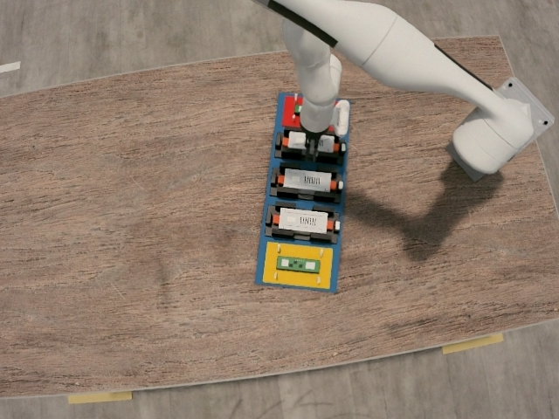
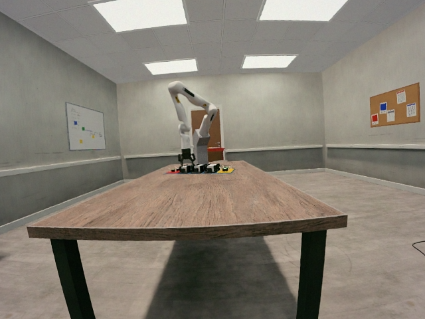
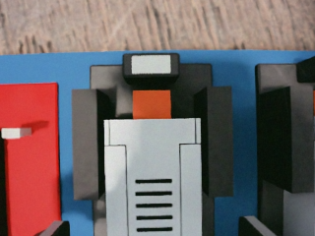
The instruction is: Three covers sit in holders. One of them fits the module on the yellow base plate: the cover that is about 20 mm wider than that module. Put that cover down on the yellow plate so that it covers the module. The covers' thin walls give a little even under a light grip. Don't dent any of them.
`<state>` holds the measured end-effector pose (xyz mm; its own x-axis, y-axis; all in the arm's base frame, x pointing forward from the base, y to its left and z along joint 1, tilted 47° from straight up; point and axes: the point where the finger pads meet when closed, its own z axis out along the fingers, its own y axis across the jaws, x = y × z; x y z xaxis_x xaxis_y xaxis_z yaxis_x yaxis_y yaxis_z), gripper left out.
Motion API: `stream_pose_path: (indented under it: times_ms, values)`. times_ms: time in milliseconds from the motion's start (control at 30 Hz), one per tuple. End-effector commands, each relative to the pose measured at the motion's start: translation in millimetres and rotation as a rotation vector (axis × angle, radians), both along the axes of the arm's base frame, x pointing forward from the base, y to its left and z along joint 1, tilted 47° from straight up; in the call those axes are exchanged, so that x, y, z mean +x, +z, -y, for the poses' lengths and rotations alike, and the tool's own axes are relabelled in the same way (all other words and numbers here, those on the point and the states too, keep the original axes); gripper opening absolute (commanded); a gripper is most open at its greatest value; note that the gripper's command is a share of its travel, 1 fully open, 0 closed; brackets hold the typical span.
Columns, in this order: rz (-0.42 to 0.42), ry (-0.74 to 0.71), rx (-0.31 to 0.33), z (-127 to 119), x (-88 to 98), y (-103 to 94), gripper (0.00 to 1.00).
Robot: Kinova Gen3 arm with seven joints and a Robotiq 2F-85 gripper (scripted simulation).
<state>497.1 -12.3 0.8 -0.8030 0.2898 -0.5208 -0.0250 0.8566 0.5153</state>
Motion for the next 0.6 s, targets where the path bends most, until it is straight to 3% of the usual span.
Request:
stream_pose_path:
  times_ms: [0, 567]
  values:
    - [0.0, -0.001, -0.001, -0.4, 1.4, -1.3, 1.0]
    - [0.0, -0.001, -0.001, -4.6, 7.4, -8.1, 1.0]
